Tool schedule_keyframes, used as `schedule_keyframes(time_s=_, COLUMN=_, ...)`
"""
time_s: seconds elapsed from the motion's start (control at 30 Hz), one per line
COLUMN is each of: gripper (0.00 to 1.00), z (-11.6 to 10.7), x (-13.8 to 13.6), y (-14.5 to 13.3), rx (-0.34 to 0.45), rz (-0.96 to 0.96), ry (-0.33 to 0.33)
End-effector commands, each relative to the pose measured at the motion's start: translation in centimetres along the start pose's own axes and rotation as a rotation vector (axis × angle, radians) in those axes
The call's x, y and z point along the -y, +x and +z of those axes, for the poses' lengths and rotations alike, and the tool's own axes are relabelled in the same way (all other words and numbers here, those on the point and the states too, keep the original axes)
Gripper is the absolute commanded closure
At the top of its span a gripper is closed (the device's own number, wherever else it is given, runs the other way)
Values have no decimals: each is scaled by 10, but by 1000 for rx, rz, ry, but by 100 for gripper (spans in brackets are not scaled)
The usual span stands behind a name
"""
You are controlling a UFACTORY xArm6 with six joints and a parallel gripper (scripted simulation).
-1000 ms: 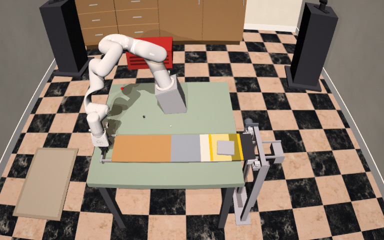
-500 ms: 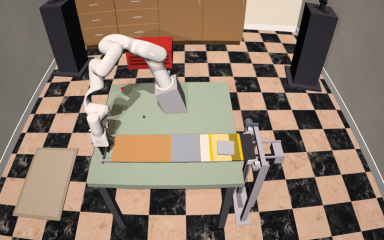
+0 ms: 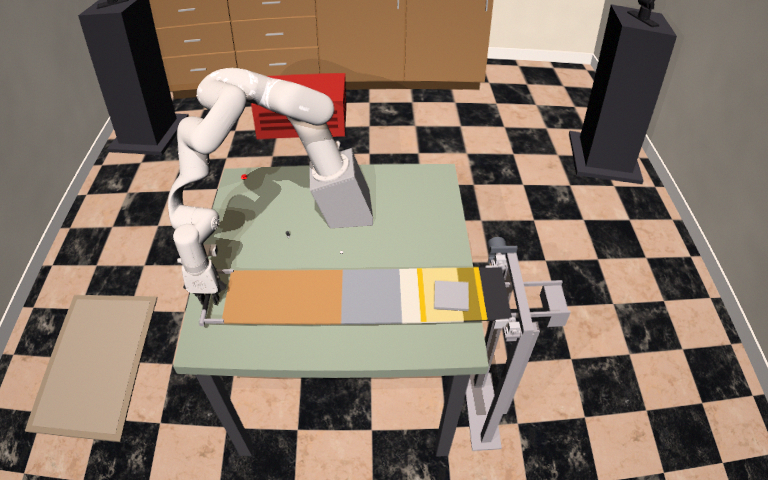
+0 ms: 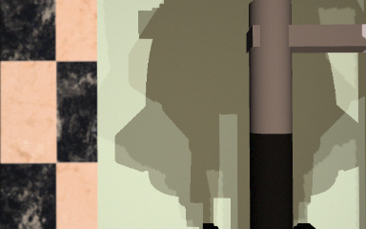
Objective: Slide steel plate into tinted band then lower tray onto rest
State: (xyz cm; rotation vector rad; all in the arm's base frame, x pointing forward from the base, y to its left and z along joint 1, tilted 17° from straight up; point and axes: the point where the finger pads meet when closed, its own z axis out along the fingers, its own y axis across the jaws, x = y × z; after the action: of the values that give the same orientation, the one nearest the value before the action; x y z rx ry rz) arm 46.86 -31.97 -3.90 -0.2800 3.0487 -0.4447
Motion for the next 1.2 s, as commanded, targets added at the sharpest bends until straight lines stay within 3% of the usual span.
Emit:
schedule_keyframes(time_s=0.0, gripper=59, z=-1, x=1, y=-1, rx=3, rz=0, ry=2)
schedule_keyframes(time_s=0.53, gripper=59, z=-10, x=1, y=-1, rx=3, rz=0, ry=2)
schedule_keyframes(time_s=0.97, gripper=59, z=-52, x=1, y=-1, rx=3, rz=0, ry=2)
schedule_keyframes(time_s=1.17, gripper=59, z=-81, x=1, y=-1, rx=3, rz=0, ry=2)
